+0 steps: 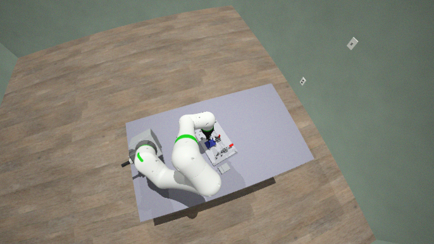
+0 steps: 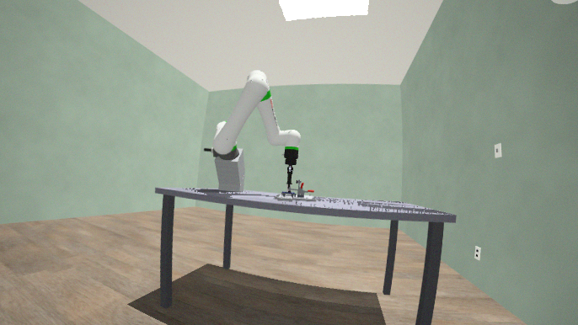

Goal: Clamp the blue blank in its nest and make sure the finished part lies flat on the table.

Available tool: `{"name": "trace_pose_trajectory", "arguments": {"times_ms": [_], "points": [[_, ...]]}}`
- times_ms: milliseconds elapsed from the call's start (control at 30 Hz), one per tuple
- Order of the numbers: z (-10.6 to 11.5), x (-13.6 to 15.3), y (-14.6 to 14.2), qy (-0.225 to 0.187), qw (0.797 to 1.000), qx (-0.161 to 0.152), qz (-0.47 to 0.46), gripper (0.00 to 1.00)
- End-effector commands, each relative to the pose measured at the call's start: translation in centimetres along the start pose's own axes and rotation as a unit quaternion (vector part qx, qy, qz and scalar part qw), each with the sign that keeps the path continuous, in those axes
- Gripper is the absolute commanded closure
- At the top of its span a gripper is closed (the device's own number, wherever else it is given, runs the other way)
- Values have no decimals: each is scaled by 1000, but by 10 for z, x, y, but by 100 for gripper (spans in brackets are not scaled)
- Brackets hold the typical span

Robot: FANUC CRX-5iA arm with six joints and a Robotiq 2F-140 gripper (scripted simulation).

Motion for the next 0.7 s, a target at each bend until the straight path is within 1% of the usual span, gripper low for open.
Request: {"name": "trace_pose_trajectory", "arguments": {"times_ms": [0, 367, 667], "points": [[0, 0, 0, 0, 1000, 0, 0, 100], [0, 0, -1, 0, 1000, 0, 0, 100], [0, 3, -18, 0, 1000, 0, 0, 100]]}}
Point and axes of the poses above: the point where the finger pads meet when closed, its own z axis back along the fingers, its own y axis across the jaws, x = y × z, the point moved 10 cm from there along z, back along the fingers, and after that the axes turned 11 degrees about -z, right-handed, at the moved point
